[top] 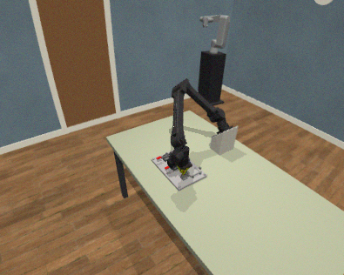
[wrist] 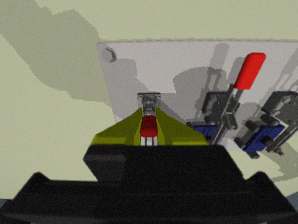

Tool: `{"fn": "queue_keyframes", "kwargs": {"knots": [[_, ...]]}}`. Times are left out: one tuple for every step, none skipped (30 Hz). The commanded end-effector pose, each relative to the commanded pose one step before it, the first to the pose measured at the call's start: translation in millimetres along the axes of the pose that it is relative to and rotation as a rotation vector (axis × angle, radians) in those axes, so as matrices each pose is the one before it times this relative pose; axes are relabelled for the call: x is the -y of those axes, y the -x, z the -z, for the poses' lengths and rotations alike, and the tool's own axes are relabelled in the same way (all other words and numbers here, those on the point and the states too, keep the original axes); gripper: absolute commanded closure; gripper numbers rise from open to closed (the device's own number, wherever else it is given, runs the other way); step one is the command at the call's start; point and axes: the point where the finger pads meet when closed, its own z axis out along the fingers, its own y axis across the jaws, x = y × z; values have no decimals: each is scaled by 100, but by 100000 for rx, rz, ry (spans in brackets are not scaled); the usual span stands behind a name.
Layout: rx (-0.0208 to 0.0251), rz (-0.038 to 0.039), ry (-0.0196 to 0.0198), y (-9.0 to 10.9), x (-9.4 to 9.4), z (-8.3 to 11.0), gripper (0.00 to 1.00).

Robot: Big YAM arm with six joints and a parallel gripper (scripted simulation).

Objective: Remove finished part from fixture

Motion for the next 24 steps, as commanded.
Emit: {"fn": "queue_keyframes", "kwargs": {"knots": [[-203, 5526, -306, -1796, -224, 2572, 100], [-51, 140, -25, -32, 0, 21, 100], [-50, 138, -24, -31, 0, 21, 100], [-50, 138, -24, -31, 0, 21, 100], [-50, 138, -24, -31, 0, 21, 100], [0, 0, 0, 0, 0, 0, 100], [0, 0, 0, 0, 0, 0, 100], [-50, 138, -24, -31, 0, 21, 100], [-50, 138, -24, -31, 0, 21, 100], [-51, 138, -24, -31, 0, 21, 100], [-51, 137, -24, -31, 0, 21, 100], [-51, 137, -24, -31, 0, 21, 100], [-50, 137, -24, -31, 0, 21, 100], [-49, 136, -24, -31, 0, 21, 100], [-48, 135, -24, -30, 0, 21, 100], [-46, 133, -25, -30, 0, 21, 100], [0, 0, 0, 0, 0, 0, 100], [-30, 117, -22, -22, 0, 22, 100], [-25, 110, -20, -19, 1, 22, 100], [-21, 105, -18, -17, 0, 23, 100], [-20, 103, -17, -16, 1, 23, 100], [-20, 103, -17, -16, 1, 23, 100], [0, 0, 0, 0, 0, 0, 100], [0, 0, 0, 0, 0, 0, 100]]}}
